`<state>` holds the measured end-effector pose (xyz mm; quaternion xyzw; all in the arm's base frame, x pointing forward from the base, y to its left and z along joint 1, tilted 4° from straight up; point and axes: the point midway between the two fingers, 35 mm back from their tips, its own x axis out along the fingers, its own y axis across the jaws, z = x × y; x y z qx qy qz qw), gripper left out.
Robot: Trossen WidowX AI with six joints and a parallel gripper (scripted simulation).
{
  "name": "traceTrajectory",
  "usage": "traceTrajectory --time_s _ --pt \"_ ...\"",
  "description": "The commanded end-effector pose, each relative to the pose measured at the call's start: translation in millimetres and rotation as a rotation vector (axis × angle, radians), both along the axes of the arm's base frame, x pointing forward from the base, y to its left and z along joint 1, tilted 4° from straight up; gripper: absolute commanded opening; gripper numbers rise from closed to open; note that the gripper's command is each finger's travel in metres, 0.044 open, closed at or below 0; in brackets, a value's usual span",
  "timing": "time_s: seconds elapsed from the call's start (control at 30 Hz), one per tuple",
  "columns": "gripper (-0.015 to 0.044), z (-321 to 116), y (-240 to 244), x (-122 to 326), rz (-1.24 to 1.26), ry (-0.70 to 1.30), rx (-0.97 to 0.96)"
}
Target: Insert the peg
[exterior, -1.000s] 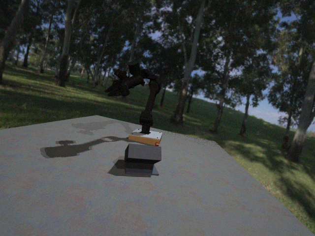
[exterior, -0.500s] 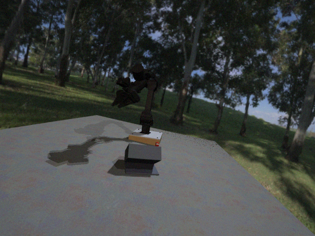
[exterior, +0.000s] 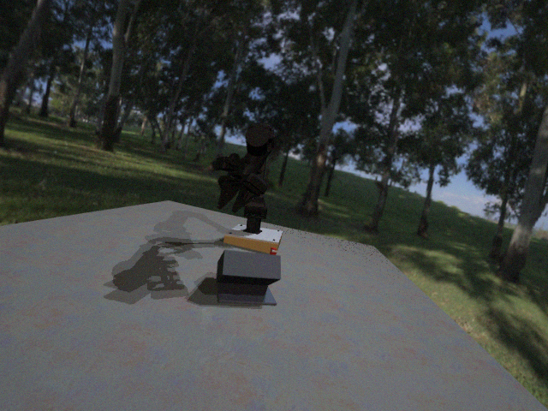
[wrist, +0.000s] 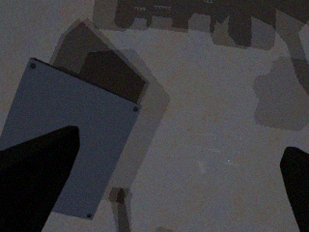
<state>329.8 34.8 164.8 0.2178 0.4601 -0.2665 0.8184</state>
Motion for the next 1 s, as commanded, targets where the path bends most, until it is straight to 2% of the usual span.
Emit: traceTrajectory --time_s 0.0,0.77,0.97 --pt "0.0440 -7 16 -1 -0.006 0.030 0.046" --pt "0.0440 -69 124 -45 -0.245 0.360 0.249" --pt "0.0440 -73 130 -49 -0.262 0.378 0.252"
